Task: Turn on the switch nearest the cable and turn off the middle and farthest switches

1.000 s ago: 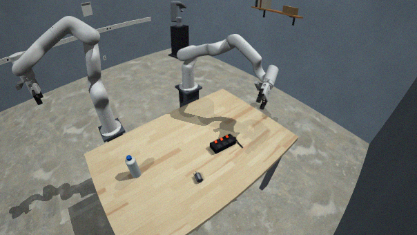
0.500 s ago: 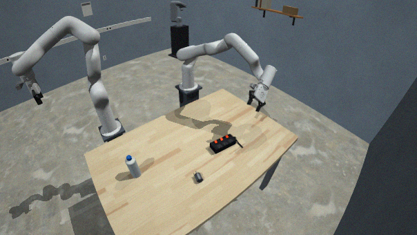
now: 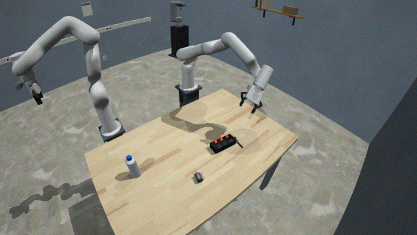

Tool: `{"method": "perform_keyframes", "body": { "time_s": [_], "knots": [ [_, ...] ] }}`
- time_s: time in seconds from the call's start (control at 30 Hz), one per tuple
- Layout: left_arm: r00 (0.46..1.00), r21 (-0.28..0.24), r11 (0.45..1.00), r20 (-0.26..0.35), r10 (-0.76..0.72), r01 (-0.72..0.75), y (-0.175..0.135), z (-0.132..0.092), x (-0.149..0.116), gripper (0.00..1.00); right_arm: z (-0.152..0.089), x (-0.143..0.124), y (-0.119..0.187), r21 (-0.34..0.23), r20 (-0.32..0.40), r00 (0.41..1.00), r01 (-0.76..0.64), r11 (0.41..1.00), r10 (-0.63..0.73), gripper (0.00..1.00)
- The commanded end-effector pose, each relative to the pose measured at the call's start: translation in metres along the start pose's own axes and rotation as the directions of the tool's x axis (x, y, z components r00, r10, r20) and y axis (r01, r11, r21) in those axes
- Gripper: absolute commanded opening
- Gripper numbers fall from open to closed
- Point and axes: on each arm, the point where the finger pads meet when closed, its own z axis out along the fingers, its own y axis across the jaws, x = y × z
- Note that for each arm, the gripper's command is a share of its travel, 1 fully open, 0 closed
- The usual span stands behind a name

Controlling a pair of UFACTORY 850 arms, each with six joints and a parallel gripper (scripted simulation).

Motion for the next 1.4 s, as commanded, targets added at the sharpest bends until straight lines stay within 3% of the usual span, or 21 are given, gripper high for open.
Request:
{"method": "perform_keyframes", "body": {
  "time_s": [0.0, 0.47, 0.5, 0.67, 0.97, 1.03, 1.07, 1.37],
  "knots": [
    [0.986, -0.006, 0.987, -0.051, 0.16, -0.16, -0.014, 0.011, -0.002, 1.0, -0.001, 0.0, 0.0, 0.0, -0.002, 1.0, 0.0, 1.0, 0.0, 1.0],
    [0.874, 0.039, 0.888, -0.157, 0.459, -0.459, -0.04, 0.031, -0.003, 1.0, -0.001, 0.0, 0.0, 0.0, -0.002, 1.0, 0.0, 1.0, 0.0, 1.0],
    [0.831, 0.058, 0.849, -0.179, 0.526, -0.525, -0.046, 0.036, -0.003, 1.0, -0.001, 0.0, 0.0, 0.0, -0.002, 1.0, 0.0, 1.0, 0.0, 1.0],
    [0.754, 0.092, 0.78, -0.209, 0.623, -0.619, -0.055, 0.042, -0.003, 1.0, -0.001, 0.0, 0.0, 0.0, -0.002, 1.0, 0.0, 1.0, 0.0, 1.0],
    [0.565, 0.176, 0.611, -0.249, 0.786, -0.772, -0.073, 0.054, -0.004, 1.0, -0.001, 0.0, 0.0, 0.0, -0.002, 1.0, 0.0, 1.0, 0.0, 1.0],
    [0.565, 0.176, 0.611, -0.249, 0.786, -0.772, -0.073, 0.054, -0.004, 1.0, -0.001, 0.0, 0.0, 0.0, -0.002, 1.0, 0.0, 1.0, 0.0, 1.0],
    [0.496, 0.206, 0.548, -0.256, 0.83, -0.81, -0.079, 0.058, -0.005, 1.0, -0.001, 0.0, 0.0, 0.0, -0.002, 1.0, 0.0, 1.0, 0.0, 1.0],
    [0.279, 0.301, 0.351, -0.257, 0.925, -0.887, -0.095, 0.067, -0.006, 1.0, -0.001, 0.0, 0.0, 0.0, -0.002, 1.0, 0.0, 1.0, 0.0, 1.0]
  ]
}}
